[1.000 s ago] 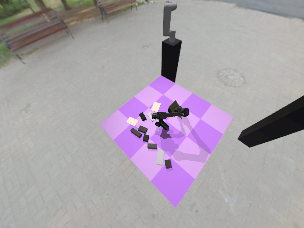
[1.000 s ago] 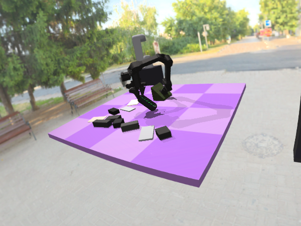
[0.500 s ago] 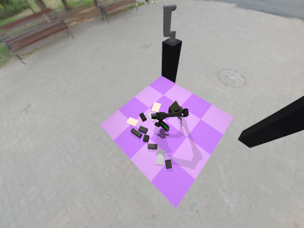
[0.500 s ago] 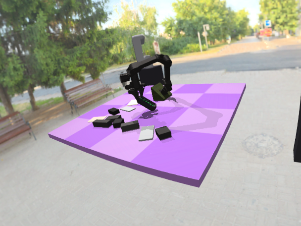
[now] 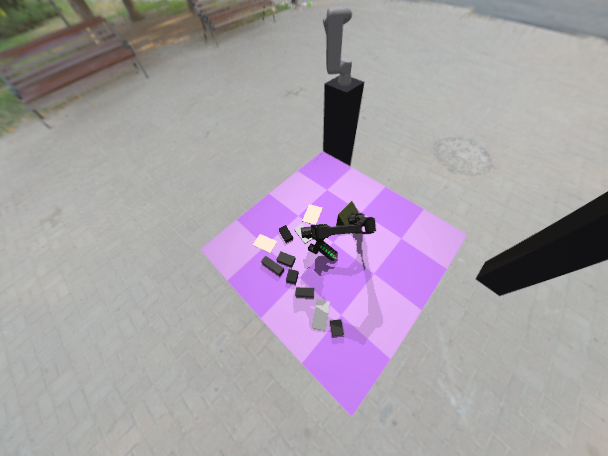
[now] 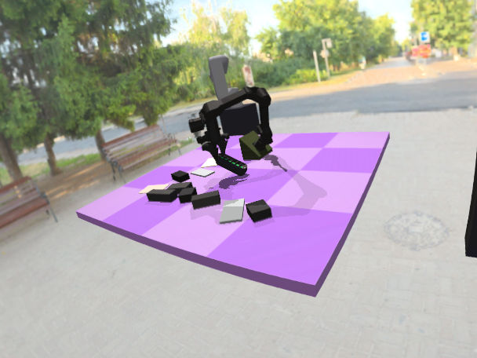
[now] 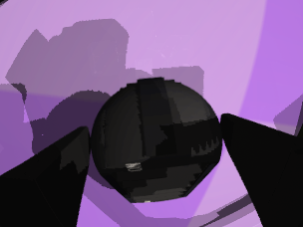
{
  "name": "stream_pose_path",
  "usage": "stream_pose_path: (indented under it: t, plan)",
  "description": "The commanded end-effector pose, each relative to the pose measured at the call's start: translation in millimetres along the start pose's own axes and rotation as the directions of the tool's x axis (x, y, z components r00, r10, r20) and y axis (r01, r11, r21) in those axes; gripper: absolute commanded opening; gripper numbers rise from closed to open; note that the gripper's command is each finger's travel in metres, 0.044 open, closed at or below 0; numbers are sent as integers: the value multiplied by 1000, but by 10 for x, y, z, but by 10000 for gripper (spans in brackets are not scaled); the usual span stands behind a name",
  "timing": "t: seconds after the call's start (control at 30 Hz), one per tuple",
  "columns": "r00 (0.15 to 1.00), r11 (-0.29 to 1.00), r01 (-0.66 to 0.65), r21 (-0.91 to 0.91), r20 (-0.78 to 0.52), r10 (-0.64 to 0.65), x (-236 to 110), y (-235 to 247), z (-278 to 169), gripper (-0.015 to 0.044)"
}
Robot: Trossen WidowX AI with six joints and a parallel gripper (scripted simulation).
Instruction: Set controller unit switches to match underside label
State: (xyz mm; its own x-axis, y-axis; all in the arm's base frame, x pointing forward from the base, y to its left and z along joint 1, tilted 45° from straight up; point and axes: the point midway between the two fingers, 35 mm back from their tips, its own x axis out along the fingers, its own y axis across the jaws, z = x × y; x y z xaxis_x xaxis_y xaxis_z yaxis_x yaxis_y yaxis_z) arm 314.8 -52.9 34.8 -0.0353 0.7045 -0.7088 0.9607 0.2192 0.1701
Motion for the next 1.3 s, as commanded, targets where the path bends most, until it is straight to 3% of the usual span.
stream_pose_path:
  t: [0.0, 1.27]
  plan:
    - [1000, 1000, 0, -3, 7, 0, 7, -6, 37, 335]
    - [1000, 1000, -1, -4, 7, 1, 226, -5, 189, 335]
